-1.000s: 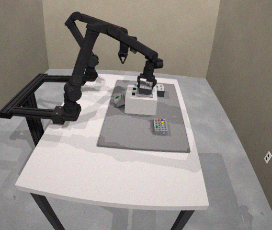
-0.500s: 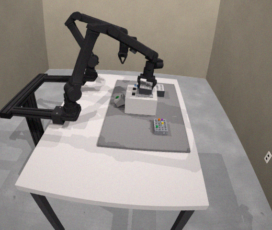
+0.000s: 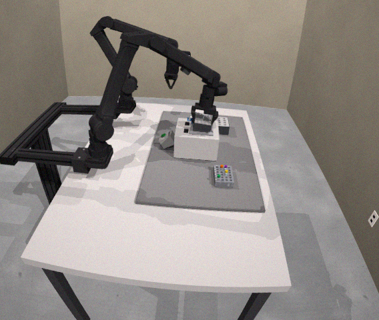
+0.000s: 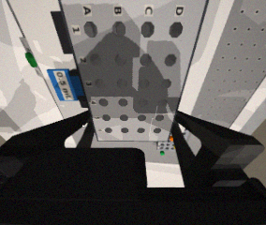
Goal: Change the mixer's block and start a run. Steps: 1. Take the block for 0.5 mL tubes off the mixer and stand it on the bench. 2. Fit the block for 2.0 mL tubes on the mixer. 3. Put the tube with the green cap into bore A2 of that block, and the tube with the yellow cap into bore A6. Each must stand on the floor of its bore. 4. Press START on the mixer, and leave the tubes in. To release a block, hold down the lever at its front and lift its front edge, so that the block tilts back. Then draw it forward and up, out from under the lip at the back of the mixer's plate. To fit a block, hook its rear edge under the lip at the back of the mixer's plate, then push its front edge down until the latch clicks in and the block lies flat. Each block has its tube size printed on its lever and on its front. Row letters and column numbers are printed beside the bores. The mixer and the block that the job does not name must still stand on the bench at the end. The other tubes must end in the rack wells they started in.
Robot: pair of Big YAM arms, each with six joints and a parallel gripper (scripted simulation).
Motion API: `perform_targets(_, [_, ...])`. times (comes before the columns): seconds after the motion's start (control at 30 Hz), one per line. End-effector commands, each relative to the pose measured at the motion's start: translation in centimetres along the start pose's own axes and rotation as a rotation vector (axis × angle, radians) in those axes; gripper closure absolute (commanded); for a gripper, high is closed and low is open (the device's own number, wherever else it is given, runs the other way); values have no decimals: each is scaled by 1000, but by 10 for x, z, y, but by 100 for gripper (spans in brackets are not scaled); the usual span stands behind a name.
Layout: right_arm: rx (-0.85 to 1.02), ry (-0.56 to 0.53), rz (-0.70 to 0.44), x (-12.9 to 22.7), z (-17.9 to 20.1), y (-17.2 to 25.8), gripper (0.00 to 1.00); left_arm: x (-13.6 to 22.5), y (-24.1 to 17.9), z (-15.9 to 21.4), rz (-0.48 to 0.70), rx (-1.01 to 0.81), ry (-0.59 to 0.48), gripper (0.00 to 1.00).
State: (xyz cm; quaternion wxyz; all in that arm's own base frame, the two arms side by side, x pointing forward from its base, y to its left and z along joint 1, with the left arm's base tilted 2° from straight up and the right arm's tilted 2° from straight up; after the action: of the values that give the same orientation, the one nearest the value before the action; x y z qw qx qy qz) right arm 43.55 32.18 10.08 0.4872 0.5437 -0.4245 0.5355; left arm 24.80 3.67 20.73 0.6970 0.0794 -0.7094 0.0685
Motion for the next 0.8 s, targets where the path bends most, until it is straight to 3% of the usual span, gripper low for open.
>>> perform_targets(0.0, [13,-63,104,50,-12,-10,100,23,-2,-17,7,-10,-74,100])
perform_targets(0.77, [11,-70,118,63,-14,-14,100,30,-3,-22,8,-10,-91,100])
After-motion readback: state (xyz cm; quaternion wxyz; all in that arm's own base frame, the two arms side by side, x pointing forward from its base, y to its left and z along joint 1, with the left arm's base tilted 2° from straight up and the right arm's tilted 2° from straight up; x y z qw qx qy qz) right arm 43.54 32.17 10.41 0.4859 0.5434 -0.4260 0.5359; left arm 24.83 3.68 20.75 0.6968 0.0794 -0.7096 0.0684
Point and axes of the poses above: on each arm, the point where the finger pads meet when closed, its own x axis back along the fingers, its own y axis across the jaws, z = x × y, the point moved 9 cm from there along x, back along the fingers, and after that the axes turned 11 degrees about x, right-handed, at the moved point
